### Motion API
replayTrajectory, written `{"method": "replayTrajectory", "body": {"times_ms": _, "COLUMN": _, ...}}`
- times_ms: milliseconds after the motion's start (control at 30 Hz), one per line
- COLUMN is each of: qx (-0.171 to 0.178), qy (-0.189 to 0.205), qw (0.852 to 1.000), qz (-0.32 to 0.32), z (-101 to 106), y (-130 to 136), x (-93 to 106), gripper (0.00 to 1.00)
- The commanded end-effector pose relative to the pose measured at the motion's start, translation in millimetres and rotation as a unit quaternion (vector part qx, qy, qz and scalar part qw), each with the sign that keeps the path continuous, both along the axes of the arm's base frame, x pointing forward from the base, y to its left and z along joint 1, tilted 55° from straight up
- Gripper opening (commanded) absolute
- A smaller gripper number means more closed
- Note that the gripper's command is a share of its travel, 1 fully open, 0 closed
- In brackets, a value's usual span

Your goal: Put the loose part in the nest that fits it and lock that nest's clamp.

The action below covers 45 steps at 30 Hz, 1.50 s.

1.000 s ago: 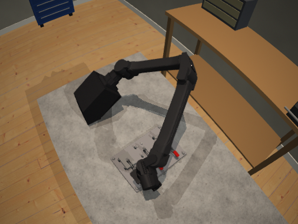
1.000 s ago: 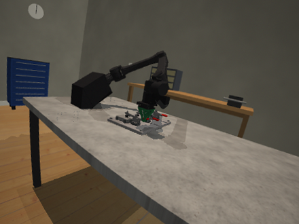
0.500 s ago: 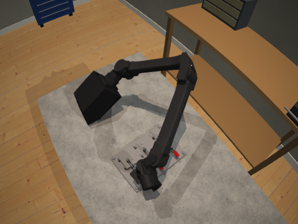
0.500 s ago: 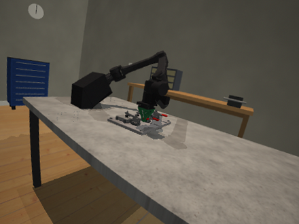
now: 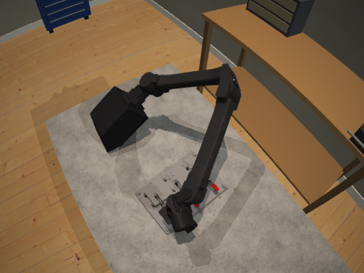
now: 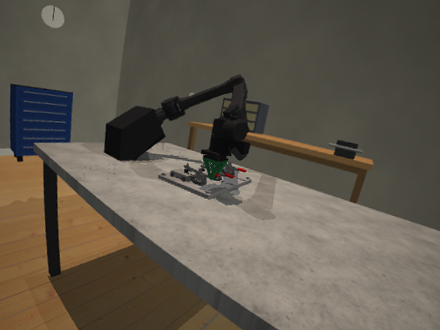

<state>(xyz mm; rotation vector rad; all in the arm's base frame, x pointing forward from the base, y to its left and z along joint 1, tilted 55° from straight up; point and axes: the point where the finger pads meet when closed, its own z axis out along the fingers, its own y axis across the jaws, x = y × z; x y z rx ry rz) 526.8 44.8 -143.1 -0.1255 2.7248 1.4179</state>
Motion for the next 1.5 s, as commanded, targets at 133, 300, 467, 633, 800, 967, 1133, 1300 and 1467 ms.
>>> {"method": "replayTrajectory", "body": {"times_ms": 133, "qx": 0.001, "qy": -0.009, "qw": 1.0, "qz": 0.011, "z": -8.4, "y": 17.2, "x": 15.0, "gripper": 0.0}}
{"method": "replayTrajectory", "body": {"times_ms": 300, "qx": 0.001, "qy": -0.009, "qw": 1.0, "qz": 0.011, "z": -8.7, "y": 17.8, "x": 15.3, "gripper": 0.0}}
{"method": "replayTrajectory", "body": {"times_ms": 467, "qx": 0.001, "qy": -0.008, "qw": 1.0, "qz": 0.011, "z": -10.2, "y": 20.3, "x": 16.5, "gripper": 0.0}}
{"method": "replayTrajectory", "body": {"times_ms": 633, "qx": 0.001, "qy": -0.008, "qw": 1.0, "qz": 0.011, "z": -11.4, "y": 22.3, "x": 17.4, "gripper": 0.0}}
{"method": "replayTrajectory", "body": {"times_ms": 800, "qx": 0.001, "qy": -0.008, "qw": 1.0, "qz": 0.011, "z": -13.1, "y": 25.1, "x": 18.8, "gripper": 0.0}}
{"method": "replayTrajectory", "body": {"times_ms": 967, "qx": 0.001, "qy": -0.008, "qw": 1.0, "qz": 0.011, "z": -13.7, "y": 25.9, "x": 19.2, "gripper": 0.0}}
{"method": "replayTrajectory", "body": {"times_ms": 1133, "qx": 0.001, "qy": -0.008, "qw": 1.0, "qz": 0.011, "z": -13.7, "y": 26.0, "x": 19.2, "gripper": 0.0}}
{"method": "replayTrajectory", "body": {"times_ms": 1300, "qx": 0.001, "qy": -0.008, "qw": 1.0, "qz": 0.011, "z": -13.7, "y": 26.0, "x": 19.2, "gripper": 0.0}}
{"method": "replayTrajectory", "body": {"times_ms": 1467, "qx": 0.001, "qy": -0.008, "qw": 1.0, "qz": 0.011, "z": -13.7, "y": 26.0, "x": 19.2, "gripper": 0.0}}
